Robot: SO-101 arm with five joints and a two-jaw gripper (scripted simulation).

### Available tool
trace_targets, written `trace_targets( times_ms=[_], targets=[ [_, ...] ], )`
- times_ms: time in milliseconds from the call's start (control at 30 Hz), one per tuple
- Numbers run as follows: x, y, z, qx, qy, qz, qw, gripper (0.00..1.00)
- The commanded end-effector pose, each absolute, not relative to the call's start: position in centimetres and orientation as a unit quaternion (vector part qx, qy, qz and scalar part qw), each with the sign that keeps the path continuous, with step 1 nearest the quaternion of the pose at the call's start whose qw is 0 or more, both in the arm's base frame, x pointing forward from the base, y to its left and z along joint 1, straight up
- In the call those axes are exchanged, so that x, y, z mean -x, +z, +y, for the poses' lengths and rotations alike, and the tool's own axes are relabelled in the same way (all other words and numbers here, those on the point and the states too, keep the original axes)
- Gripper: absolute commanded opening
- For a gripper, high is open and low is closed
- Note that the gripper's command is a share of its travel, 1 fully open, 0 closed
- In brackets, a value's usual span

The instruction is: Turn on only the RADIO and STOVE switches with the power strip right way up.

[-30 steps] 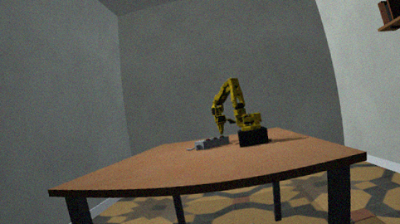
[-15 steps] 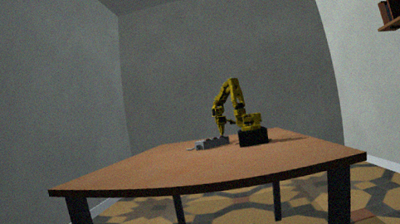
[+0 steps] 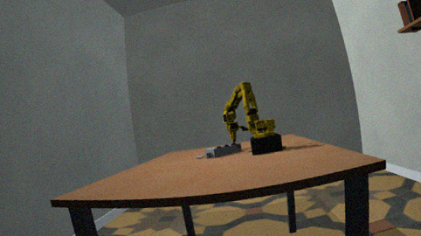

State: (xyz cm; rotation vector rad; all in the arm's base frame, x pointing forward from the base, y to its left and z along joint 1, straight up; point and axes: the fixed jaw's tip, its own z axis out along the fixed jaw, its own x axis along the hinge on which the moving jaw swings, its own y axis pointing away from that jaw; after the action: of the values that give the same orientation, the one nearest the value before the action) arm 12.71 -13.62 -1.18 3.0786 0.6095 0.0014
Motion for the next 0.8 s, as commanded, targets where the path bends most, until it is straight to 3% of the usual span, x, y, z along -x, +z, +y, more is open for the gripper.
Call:
trace_targets(
  times_ms=[0,767],
  targets=[
    [-12.9,-1.5,-13.4,-0.979,0.000,0.204,0.000,0.00],
    [-12.5,-2.5,-13.1,-0.979,0.000,0.204,0.000,0.00]
  ],
)
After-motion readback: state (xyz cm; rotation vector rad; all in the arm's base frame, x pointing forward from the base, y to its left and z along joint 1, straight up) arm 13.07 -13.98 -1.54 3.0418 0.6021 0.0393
